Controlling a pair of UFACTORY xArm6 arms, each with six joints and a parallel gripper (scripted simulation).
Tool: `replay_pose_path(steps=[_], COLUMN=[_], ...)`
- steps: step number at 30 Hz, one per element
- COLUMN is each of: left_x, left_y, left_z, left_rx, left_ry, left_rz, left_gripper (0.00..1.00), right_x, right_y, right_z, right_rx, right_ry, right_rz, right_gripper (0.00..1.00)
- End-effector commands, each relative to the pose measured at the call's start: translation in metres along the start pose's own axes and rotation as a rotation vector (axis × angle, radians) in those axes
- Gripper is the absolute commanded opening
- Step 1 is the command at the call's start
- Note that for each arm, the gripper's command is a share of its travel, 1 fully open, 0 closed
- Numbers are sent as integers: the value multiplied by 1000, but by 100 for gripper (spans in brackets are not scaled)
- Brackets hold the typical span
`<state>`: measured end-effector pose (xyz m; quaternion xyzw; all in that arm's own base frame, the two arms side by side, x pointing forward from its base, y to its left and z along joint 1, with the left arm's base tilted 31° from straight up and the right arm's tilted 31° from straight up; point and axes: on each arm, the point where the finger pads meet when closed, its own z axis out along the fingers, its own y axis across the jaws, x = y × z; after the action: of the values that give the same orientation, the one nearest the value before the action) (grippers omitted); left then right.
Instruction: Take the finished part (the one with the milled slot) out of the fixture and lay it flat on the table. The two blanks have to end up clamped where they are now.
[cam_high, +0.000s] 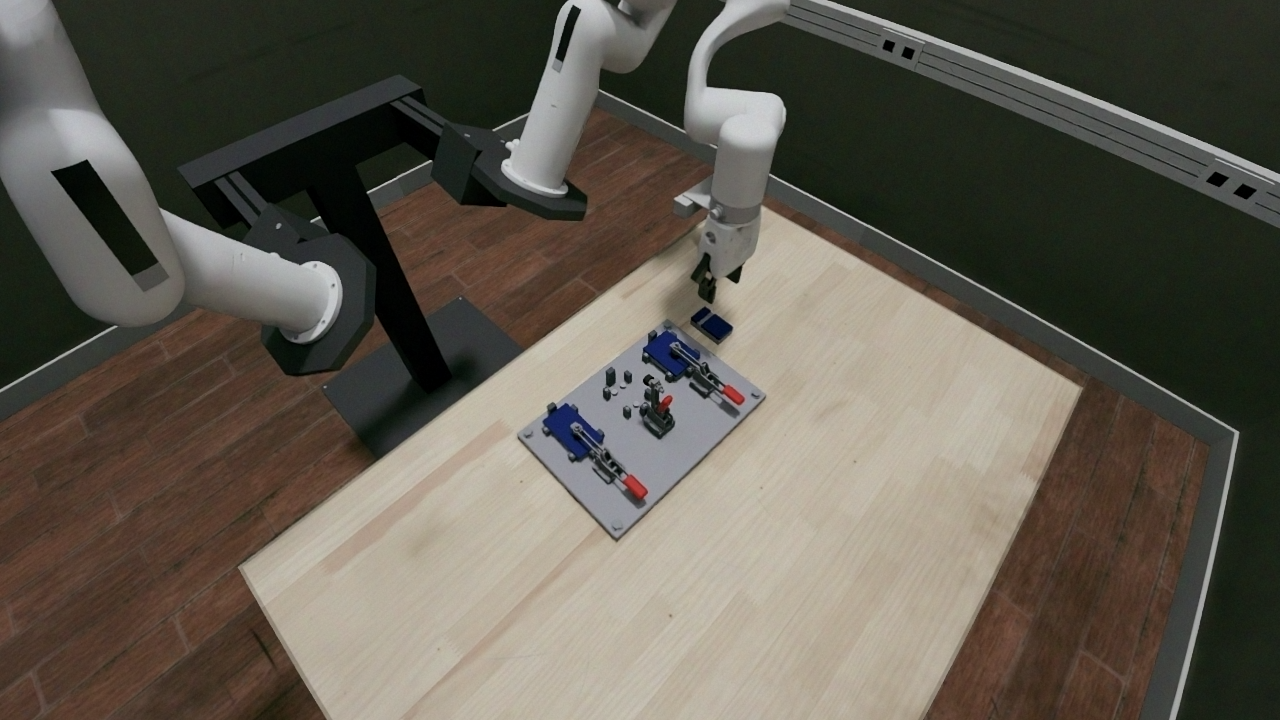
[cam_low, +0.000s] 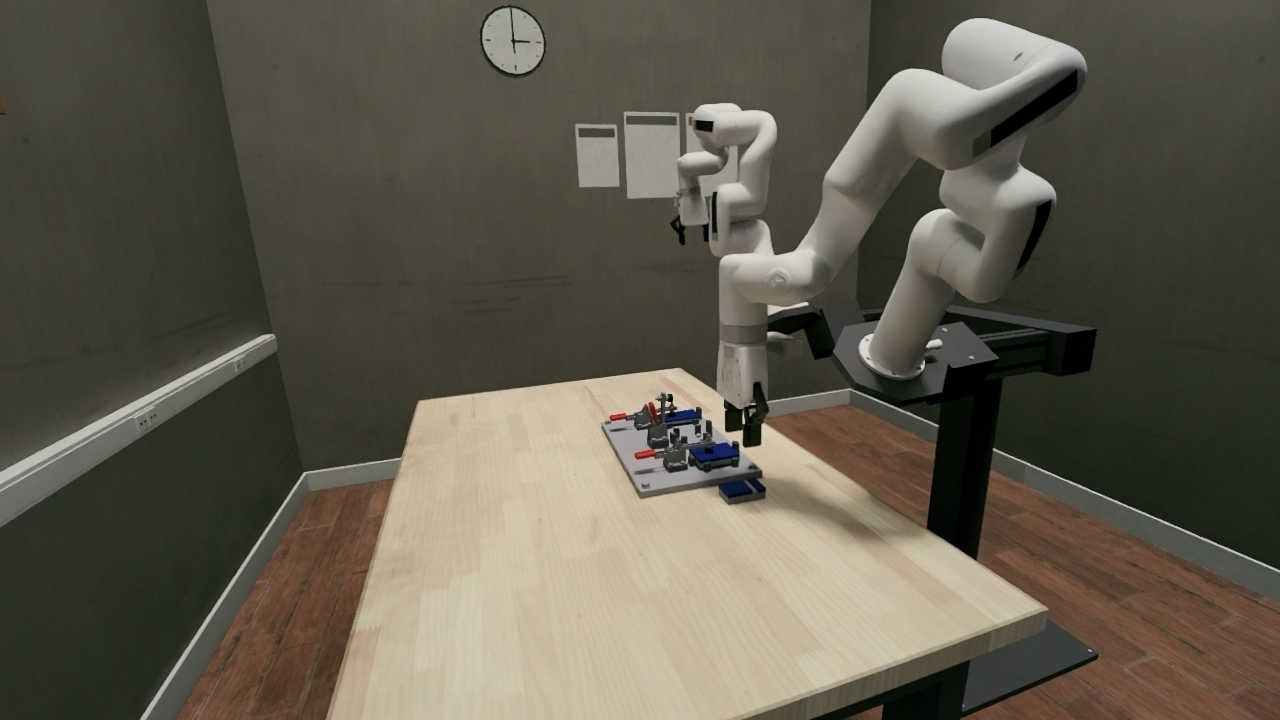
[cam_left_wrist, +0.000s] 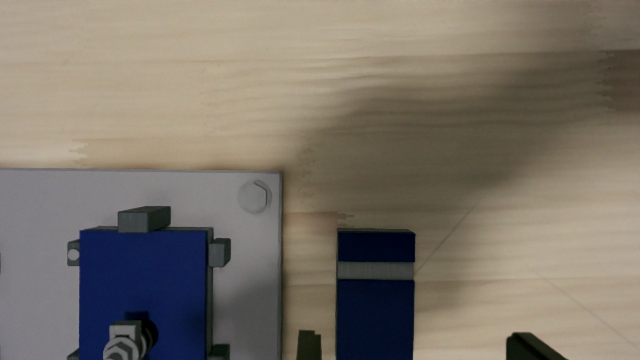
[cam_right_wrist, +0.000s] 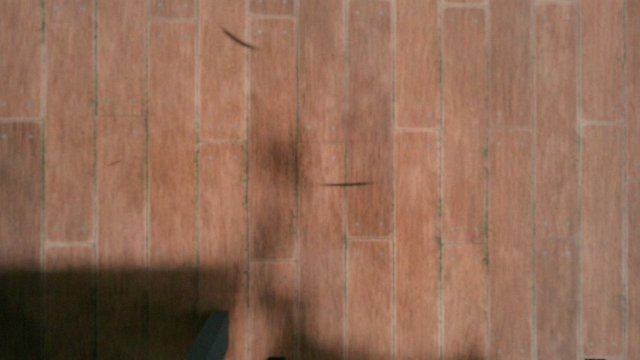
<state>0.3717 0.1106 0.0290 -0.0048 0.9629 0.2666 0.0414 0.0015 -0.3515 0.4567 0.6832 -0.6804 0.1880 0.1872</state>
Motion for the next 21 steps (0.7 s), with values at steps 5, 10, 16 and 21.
replay_pose_path(steps=[5, 10, 16, 21], left_x=[-1, -1, -1, -1], left_y=[0, 0, 0, 0], left_z=[-10, -24, -46, -58], left_rx=[0, 0, 0, 1], left_ry=[-3, -3, -4, -4], left_rz=[-1, -1, -1, -1], left_gripper=[69, 69, 69, 69], right_x=[1, 1, 1, 1], right_y=[0, 0, 0, 0], right_z=[-2, -2, -2, -2], right_rx=[0, 0, 0, 0], right_ry=[4, 4, 4, 4], right_rz=[0, 0, 0, 0], right_gripper=[100, 100, 100, 100])
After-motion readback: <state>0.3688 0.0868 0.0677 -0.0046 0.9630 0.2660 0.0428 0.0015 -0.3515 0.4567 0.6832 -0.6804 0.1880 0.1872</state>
